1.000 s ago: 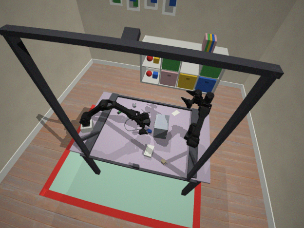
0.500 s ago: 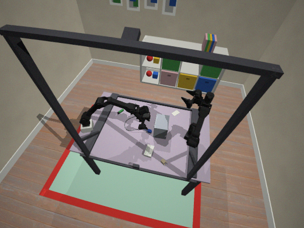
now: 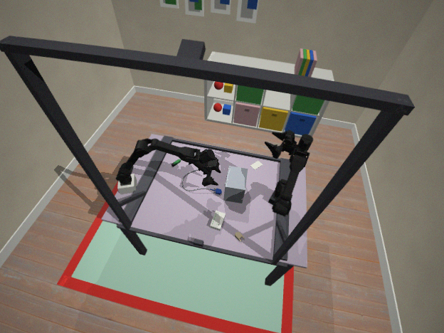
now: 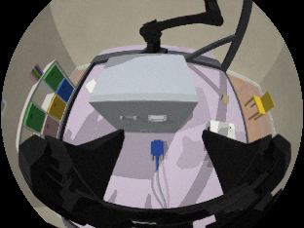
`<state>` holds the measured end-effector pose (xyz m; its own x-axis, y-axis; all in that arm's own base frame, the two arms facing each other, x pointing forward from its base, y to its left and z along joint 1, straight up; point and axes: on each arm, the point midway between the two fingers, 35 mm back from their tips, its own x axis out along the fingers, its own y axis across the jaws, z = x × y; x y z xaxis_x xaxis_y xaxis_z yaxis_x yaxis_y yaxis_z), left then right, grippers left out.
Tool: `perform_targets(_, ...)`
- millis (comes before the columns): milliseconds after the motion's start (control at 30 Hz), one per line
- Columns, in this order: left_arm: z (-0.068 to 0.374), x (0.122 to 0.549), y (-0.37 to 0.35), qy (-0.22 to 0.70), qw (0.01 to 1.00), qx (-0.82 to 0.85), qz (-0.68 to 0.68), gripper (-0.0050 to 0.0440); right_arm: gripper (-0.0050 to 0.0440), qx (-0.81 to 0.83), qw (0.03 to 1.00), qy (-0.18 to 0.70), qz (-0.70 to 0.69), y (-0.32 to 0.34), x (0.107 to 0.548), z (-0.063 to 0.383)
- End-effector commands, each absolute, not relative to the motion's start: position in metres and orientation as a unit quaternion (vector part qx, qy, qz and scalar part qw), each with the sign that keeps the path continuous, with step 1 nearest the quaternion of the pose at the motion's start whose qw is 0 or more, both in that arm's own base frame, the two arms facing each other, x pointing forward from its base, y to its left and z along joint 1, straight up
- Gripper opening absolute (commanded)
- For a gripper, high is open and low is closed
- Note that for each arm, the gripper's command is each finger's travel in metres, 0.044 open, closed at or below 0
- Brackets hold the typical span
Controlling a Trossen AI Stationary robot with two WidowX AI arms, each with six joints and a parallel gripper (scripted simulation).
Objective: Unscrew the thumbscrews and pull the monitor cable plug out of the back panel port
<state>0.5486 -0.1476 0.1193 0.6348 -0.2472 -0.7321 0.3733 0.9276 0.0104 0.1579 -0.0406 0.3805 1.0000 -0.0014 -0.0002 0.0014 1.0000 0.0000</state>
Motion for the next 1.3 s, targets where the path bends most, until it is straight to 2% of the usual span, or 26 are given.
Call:
perform_targets(0, 0.0841, 0.5468, -0.1480, 0.393, 0.900, 0.078, -0.173, 0.0440, 0.0440, -0.003, 1.000, -0.001, 0.000, -0.0394, 0.1576, 0.3834)
perform_targets(1267, 0.0780, 0.5463, -0.1478, 0.393, 0.900, 0.078, -0.173, 0.0440, 0.0440, -0.003, 1.000, -0.001, 0.000, -0.0394, 0.1576, 0.3834)
